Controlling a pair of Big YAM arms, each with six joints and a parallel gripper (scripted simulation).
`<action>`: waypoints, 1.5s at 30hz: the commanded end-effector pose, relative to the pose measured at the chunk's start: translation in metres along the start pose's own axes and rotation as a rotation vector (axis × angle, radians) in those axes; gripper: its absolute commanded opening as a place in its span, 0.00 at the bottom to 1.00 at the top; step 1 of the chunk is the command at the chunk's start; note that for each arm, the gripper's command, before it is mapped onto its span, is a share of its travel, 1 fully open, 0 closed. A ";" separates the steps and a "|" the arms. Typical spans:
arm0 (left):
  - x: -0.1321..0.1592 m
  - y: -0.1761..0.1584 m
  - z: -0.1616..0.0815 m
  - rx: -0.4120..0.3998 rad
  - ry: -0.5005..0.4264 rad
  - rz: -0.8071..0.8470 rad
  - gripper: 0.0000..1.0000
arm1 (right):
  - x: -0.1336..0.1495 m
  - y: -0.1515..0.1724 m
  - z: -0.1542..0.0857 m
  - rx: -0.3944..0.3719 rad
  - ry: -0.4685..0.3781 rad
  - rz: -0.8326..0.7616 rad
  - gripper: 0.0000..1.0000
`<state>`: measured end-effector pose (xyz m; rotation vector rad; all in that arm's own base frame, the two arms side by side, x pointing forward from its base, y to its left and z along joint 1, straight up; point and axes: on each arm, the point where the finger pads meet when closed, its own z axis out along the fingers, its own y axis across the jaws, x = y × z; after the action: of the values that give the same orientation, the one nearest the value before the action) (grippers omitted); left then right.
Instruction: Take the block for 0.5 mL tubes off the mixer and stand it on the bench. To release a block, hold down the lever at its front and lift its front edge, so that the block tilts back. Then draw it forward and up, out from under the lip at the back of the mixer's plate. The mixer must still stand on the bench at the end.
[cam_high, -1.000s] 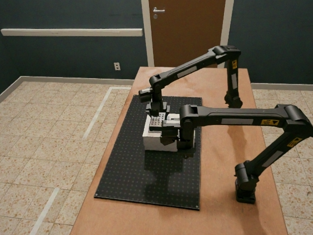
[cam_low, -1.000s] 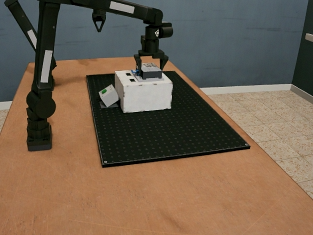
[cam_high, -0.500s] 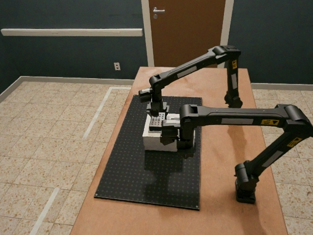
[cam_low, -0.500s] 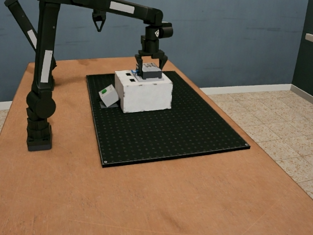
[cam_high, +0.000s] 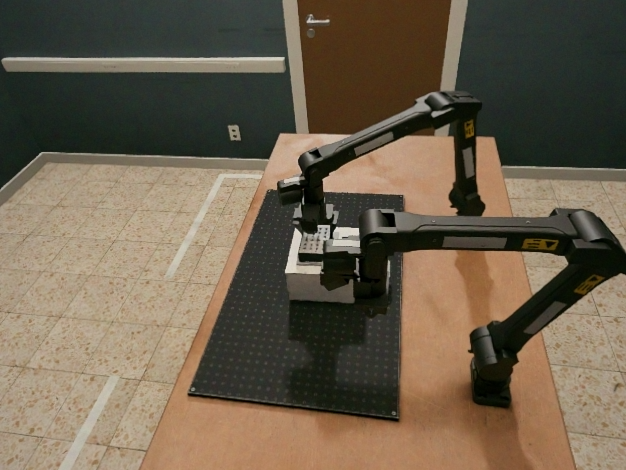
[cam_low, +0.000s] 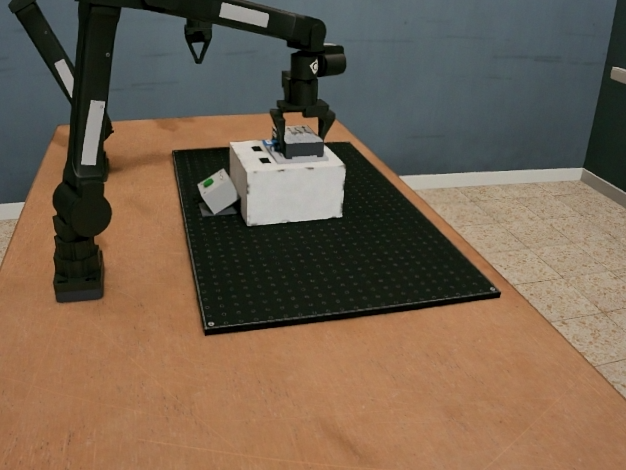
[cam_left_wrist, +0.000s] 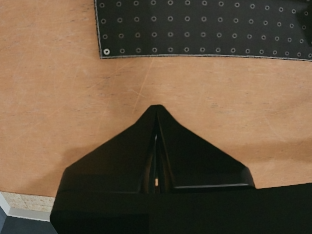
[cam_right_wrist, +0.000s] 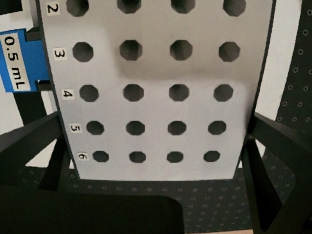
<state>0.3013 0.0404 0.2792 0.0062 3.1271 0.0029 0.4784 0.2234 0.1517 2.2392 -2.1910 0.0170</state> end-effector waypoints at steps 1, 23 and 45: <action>-0.002 -0.001 0.001 0.000 0.002 0.006 0.00 | -0.008 -0.008 -0.002 0.022 -0.014 0.005 0.00; -0.014 0.000 -0.019 -0.007 -0.051 0.006 0.00 | -0.008 -0.008 -0.002 0.022 -0.014 0.005 0.00; -0.007 -0.068 -0.009 -0.006 -0.305 -0.024 0.00 | -0.008 -0.008 -0.002 0.022 -0.014 0.005 0.00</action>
<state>0.2975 -0.0268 0.2957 0.0714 2.8320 0.0029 0.4784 0.2234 0.1517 2.2392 -2.1910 0.0170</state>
